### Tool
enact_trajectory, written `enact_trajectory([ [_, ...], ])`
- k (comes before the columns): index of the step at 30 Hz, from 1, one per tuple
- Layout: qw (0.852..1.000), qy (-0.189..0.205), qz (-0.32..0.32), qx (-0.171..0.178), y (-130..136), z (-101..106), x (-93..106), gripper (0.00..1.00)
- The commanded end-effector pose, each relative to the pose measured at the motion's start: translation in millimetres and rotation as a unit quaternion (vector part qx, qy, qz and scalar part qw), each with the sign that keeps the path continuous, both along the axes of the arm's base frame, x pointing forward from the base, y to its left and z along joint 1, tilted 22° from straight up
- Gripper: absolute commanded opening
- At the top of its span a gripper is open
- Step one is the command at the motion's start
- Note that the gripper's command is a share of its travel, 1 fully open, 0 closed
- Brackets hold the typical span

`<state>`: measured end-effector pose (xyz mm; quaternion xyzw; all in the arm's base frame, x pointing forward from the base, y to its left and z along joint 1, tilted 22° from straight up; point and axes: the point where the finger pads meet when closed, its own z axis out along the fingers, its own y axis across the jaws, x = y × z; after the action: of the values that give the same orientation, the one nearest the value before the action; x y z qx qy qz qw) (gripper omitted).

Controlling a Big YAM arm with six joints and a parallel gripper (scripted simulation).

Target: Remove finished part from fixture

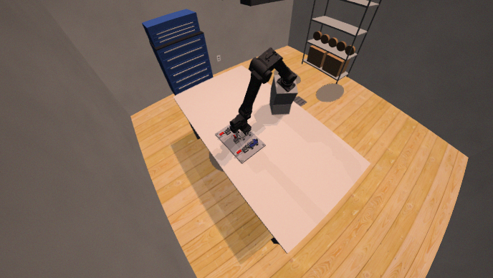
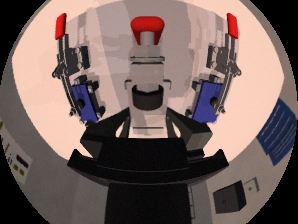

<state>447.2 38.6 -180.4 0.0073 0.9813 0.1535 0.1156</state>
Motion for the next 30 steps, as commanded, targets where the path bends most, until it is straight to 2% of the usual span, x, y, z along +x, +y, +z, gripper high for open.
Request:
enact_trajectory([
  [1,1.000,-0.008,-0.002,-0.001,-9.3,16.4,1.1,0.00],
  [9,1.000,-0.008,-0.002,-0.001,-11.2,22.2,-0.4,0.00],
  [13,1.000,-0.019,-0.002,-0.001,-11.3,25.4,7.1,0.00],
  [18,1.000,-0.011,-0.002,-0.001,-12.1,25.2,1.0,0.00],
  [30,1.000,-0.011,-0.002,-0.001,-12.1,25.8,0.3,0.00],
])
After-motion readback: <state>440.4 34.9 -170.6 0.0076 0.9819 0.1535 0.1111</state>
